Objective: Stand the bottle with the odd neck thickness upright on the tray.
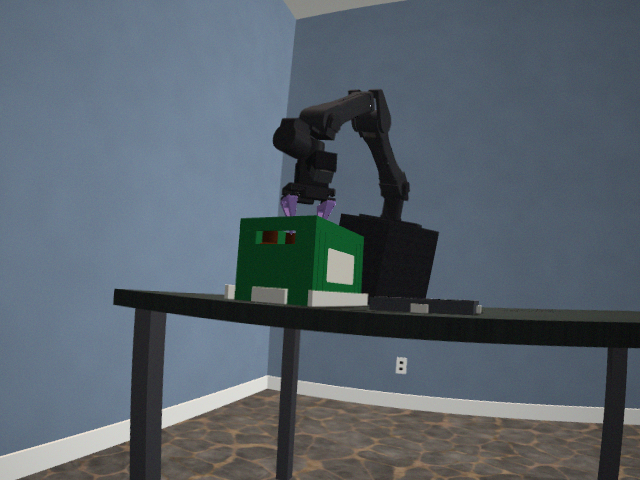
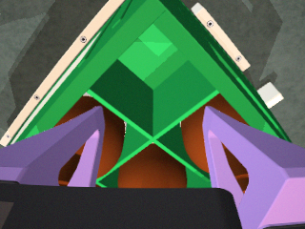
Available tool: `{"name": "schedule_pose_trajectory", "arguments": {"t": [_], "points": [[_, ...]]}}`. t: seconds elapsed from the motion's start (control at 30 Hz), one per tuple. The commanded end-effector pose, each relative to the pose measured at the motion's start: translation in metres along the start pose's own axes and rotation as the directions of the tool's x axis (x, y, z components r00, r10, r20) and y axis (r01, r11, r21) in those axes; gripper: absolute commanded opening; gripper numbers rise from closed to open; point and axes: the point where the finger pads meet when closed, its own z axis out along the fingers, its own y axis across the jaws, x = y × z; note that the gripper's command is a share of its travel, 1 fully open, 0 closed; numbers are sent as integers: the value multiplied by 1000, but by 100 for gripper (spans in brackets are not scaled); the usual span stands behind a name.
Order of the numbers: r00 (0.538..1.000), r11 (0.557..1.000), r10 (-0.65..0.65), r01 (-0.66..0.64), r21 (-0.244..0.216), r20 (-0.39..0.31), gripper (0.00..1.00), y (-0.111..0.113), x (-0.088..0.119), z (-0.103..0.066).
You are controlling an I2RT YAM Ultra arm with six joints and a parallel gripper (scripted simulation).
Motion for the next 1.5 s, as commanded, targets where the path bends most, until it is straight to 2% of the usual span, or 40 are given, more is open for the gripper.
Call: {"name": "schedule_pose_trajectory", "arguments": {"t": [0.0,1.23,1.27,1.47], "points": [[1000,1000,5,-5,-2,8,61,2,0,2],[1000,1000,5,-5,-2,8,61,2,0,2],[1000,1000,5,-5,-2,8,0,2,0,2],[1000,1000,4,-4,-2,8,0,2,0,2]]}}
